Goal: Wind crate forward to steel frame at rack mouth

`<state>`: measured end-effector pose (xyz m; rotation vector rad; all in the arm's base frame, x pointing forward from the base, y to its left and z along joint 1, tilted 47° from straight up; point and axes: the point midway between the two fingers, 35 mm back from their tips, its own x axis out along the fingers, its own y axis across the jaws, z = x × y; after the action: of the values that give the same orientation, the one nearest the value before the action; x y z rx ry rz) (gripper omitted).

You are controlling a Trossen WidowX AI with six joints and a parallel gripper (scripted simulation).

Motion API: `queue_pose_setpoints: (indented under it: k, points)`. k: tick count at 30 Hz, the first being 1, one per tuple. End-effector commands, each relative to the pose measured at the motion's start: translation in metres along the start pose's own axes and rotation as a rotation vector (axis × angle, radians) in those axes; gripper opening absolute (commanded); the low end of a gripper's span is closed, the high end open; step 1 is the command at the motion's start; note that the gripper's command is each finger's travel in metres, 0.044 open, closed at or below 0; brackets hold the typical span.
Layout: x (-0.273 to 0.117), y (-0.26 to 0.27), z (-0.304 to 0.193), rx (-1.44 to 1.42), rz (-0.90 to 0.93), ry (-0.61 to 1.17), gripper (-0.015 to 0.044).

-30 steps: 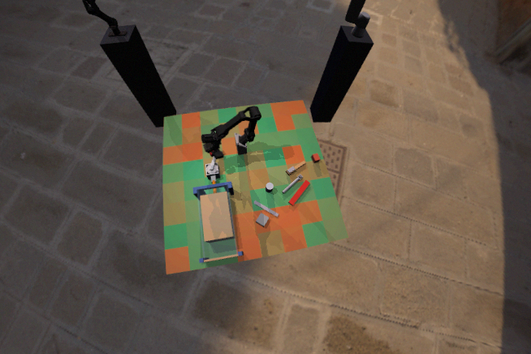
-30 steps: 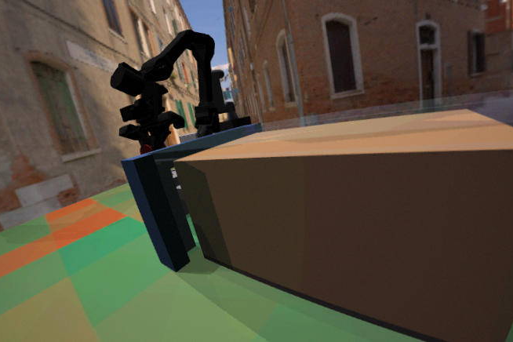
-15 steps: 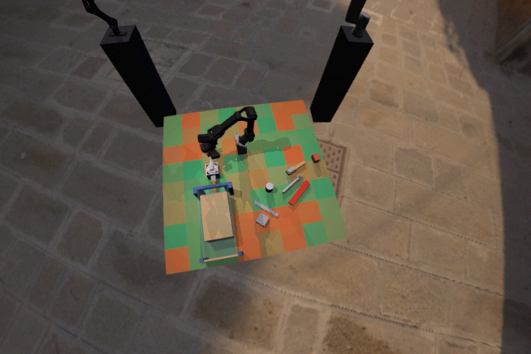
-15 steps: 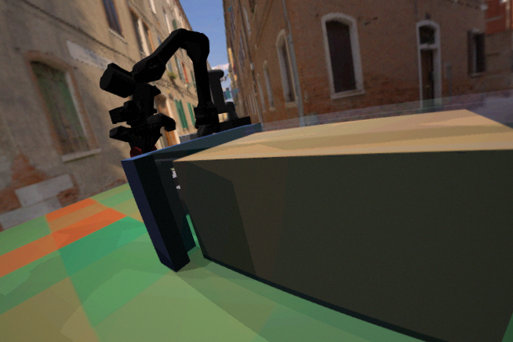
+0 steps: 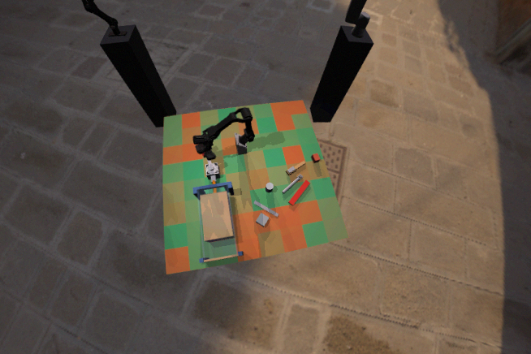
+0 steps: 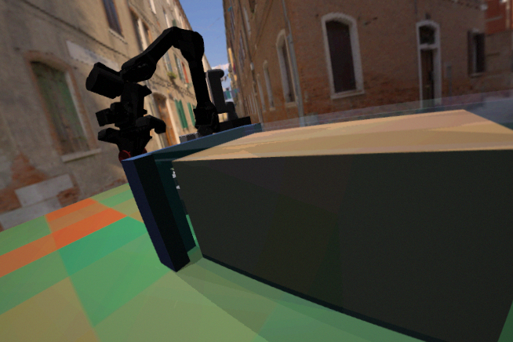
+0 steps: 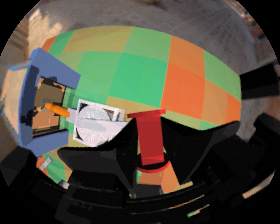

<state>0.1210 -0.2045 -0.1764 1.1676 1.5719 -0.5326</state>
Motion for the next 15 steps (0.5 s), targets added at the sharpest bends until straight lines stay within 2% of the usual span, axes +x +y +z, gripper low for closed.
queue_pose_setpoints:
  k: [1,15]
  points:
    - [0.007,0.001,0.016,-0.01,-0.001,-0.02,0.0]
    - [0.015,0.005,0.035,-0.011,-0.001,-0.021,0.0]
